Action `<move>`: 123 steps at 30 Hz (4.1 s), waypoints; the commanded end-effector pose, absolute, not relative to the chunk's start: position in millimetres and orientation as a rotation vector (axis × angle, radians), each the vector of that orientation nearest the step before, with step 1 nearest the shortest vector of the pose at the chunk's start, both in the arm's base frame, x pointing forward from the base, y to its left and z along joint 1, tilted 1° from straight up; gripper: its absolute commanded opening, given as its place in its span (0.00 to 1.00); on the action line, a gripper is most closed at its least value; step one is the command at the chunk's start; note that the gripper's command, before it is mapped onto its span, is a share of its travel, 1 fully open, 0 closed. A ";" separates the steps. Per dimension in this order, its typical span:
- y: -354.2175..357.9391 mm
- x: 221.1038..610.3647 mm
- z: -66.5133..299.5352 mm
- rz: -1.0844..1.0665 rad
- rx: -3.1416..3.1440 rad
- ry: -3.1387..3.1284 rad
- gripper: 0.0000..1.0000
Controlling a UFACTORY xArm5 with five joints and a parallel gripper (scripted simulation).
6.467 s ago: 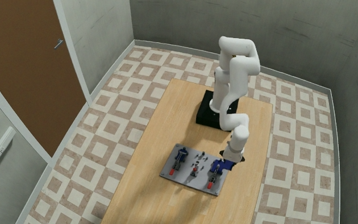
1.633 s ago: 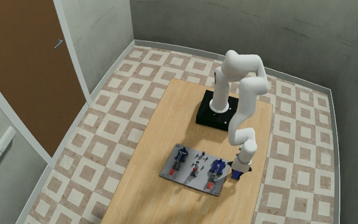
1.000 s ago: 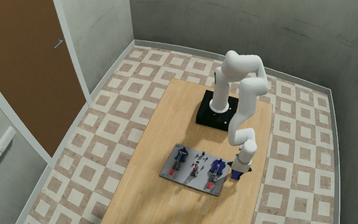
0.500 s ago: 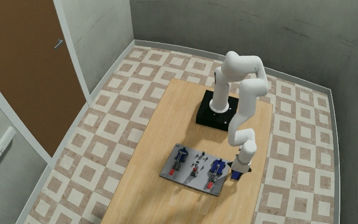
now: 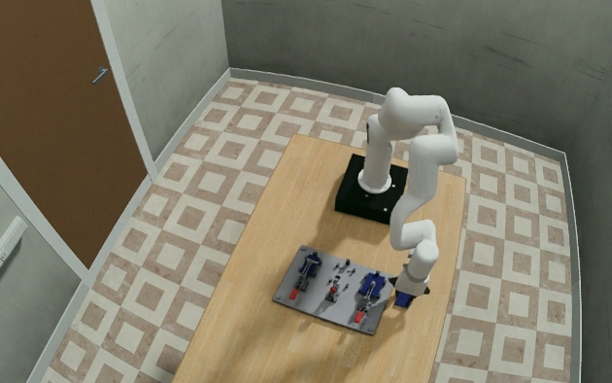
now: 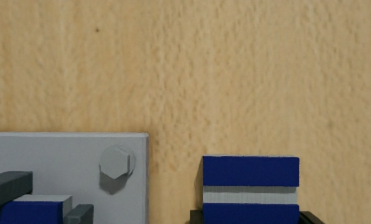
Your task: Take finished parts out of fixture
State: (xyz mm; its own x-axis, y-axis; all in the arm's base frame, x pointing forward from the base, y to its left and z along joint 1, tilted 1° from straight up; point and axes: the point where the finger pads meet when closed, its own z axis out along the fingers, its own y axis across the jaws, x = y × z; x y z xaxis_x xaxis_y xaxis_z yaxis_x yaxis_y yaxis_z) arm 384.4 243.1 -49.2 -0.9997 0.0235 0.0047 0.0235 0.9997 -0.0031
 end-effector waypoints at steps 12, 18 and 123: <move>244.0 385.8 -47.8 0.001 -0.037 -3.140 0.82; 244.0 385.8 -47.8 0.001 -0.037 -3.140 0.82; 242.6 387.1 125.0 0.001 -0.037 -3.141 0.48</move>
